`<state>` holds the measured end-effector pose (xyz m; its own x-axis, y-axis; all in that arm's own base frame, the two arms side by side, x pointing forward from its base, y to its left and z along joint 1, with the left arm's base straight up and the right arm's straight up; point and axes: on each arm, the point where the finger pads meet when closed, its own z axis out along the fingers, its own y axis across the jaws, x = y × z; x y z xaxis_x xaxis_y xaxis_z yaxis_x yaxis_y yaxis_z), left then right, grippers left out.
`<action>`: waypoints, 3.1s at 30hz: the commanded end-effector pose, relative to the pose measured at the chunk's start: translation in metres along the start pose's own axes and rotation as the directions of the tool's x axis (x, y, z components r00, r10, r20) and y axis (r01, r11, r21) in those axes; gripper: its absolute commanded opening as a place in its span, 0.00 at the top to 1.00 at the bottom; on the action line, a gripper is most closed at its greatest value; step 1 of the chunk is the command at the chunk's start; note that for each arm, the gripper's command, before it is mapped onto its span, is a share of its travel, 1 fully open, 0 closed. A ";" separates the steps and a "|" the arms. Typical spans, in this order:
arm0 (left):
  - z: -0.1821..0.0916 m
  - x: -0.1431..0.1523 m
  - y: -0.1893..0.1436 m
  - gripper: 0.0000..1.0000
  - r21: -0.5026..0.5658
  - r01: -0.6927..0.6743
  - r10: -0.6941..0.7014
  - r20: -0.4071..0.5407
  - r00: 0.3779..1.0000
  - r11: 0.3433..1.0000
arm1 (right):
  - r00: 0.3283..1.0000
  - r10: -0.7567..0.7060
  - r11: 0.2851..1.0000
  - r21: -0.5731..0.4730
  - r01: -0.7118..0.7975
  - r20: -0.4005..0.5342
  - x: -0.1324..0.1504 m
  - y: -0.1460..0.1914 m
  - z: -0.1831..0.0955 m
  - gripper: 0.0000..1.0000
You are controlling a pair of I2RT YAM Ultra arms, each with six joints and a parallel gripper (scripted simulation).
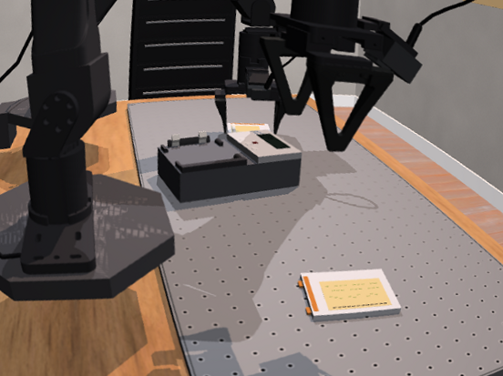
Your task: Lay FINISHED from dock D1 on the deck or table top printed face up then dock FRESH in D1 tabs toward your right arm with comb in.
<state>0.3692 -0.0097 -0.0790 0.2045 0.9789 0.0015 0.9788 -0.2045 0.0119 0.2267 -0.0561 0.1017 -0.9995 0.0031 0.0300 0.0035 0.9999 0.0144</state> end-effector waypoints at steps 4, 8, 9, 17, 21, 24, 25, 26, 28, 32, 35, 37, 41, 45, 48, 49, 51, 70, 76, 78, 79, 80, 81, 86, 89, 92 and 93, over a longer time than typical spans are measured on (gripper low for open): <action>-0.003 0.000 0.001 0.02 -0.003 0.000 0.000 -0.001 1.000 1.000 | 1.000 0.008 1.000 0.014 -0.009 0.029 -0.006 -0.006 -0.011 0.00; -0.003 0.000 0.001 0.02 -0.003 0.000 0.000 -0.001 1.000 1.000 | 1.000 0.008 1.000 0.014 -0.009 0.029 -0.006 -0.006 -0.011 0.00; -0.003 0.000 0.001 0.02 -0.003 0.000 0.000 -0.001 1.000 1.000 | 1.000 0.008 1.000 0.014 -0.009 0.029 -0.006 -0.006 -0.011 0.00; -0.007 0.000 0.001 0.02 -0.003 0.000 0.000 -0.001 1.000 1.000 | 1.000 0.008 1.000 0.014 -0.009 0.029 -0.006 -0.006 -0.011 0.00; -0.007 0.000 0.001 0.02 -0.003 0.000 0.000 -0.001 1.000 1.000 | 1.000 0.008 1.000 0.014 -0.009 0.029 -0.006 -0.006 -0.011 0.00; -0.007 0.000 0.001 0.02 -0.003 0.000 0.000 -0.001 1.000 1.000 | 1.000 0.008 1.000 0.014 -0.009 0.029 -0.006 -0.006 -0.011 0.00; -0.007 0.000 0.001 0.02 -0.003 0.000 0.000 -0.001 1.000 1.000 | 1.000 0.008 1.000 0.014 -0.009 0.029 -0.006 -0.006 -0.011 0.00; -0.007 0.000 0.001 0.02 -0.003 0.000 0.000 -0.001 1.000 1.000 | 1.000 0.008 1.000 0.014 -0.009 0.029 -0.006 -0.006 -0.011 0.00; -0.008 0.000 0.001 0.02 -0.003 0.000 0.000 -0.001 1.000 1.000 | 1.000 0.008 1.000 0.014 -0.009 0.029 -0.006 -0.006 -0.011 0.00; -0.011 0.000 0.001 0.02 -0.003 0.000 0.000 -0.001 1.000 1.000 | 1.000 0.008 1.000 0.014 -0.009 0.029 -0.006 -0.006 -0.011 0.00; -0.011 0.000 0.001 0.02 -0.003 0.000 0.000 -0.001 1.000 1.000 | 1.000 0.008 1.000 0.014 -0.009 0.029 -0.006 -0.006 -0.011 0.00; -0.011 0.000 0.001 0.02 -0.003 0.000 0.000 -0.001 1.000 1.000 | 1.000 0.008 1.000 0.014 -0.009 0.029 -0.006 -0.006 -0.011 0.00; -0.011 0.000 0.001 0.02 -0.003 0.000 0.000 -0.001 1.000 1.000 | 1.000 0.008 1.000 0.014 -0.009 0.029 -0.006 -0.006 -0.011 0.00; -0.011 0.000 0.001 0.02 -0.003 0.000 0.000 -0.001 1.000 1.000 | 1.000 0.008 1.000 0.014 -0.009 0.029 -0.006 -0.006 -0.011 0.00; -0.014 0.000 0.003 0.02 -0.016 0.000 0.000 -0.002 1.000 1.000 | 1.000 0.008 1.000 0.014 -0.009 0.029 -0.006 -0.006 -0.011 0.00; -0.015 0.001 0.004 0.02 -0.016 0.000 0.000 -0.002 1.000 1.000 | 1.000 0.008 1.000 0.014 -0.009 0.029 -0.006 -0.006 -0.011 0.00; -0.015 0.001 0.004 0.02 -0.016 0.000 0.000 -0.002 1.000 1.000 | 1.000 0.008 1.000 0.014 -0.009 0.029 -0.006 -0.006 -0.011 0.00; -0.020 0.001 0.008 0.02 -0.029 0.000 0.000 -0.003 1.000 1.000 | 1.000 0.008 1.000 0.014 -0.009 0.029 -0.006 -0.006 -0.011 0.00; -0.020 0.001 0.008 0.02 -0.029 0.000 0.000 -0.003 1.000 1.000 | 1.000 0.008 1.000 0.014 -0.009 0.029 -0.006 -0.006 -0.011 0.00; -0.020 0.001 0.008 0.02 -0.029 0.000 0.000 -0.003 1.000 1.000 | 1.000 0.008 1.000 0.014 -0.009 0.029 -0.006 -0.006 -0.011 0.00; -0.020 0.001 0.008 0.02 -0.029 0.000 0.000 -0.003 1.000 1.000 | 1.000 0.008 1.000 0.014 -0.009 0.029 -0.006 -0.006 -0.011 0.00; -0.020 0.001 0.008 0.02 -0.029 0.000 0.000 -0.003 1.000 1.000 | 1.000 0.008 1.000 0.014 -0.009 0.029 -0.006 -0.006 -0.011 0.00; -0.020 0.001 0.008 0.02 -0.029 0.000 0.000 -0.003 1.000 1.000 | 1.000 0.008 1.000 0.014 -0.009 0.029 -0.006 -0.006 -0.011 0.00; -0.024 0.001 0.012 0.02 -0.042 0.000 0.000 -0.005 1.000 0.999 | 1.000 0.008 1.000 0.014 -0.009 0.029 -0.006 -0.006 -0.011 0.00; -0.024 0.001 0.012 0.02 -0.042 0.000 0.000 -0.005 1.000 0.999 | 1.000 0.008 1.000 0.014 -0.009 0.029 -0.006 -0.006 -0.011 0.00; -0.024 0.001 0.012 0.02 -0.042 0.000 0.000 -0.005 1.000 0.999 | 1.000 0.008 1.000 0.014 -0.009 0.029 -0.006 -0.006 -0.011 0.00; -0.024 0.001 0.012 0.02 -0.042 0.000 0.000 -0.005 1.000 0.999 | 1.000 0.008 1.000 0.014 -0.009 0.029 -0.006 -0.006 -0.011 0.00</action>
<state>0.3648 -0.0094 -0.0757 0.2044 0.9789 -0.0001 0.9789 -0.2044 -0.0024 0.2267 -0.0561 0.1017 -0.9995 0.0031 0.0300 0.0035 0.9999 0.0144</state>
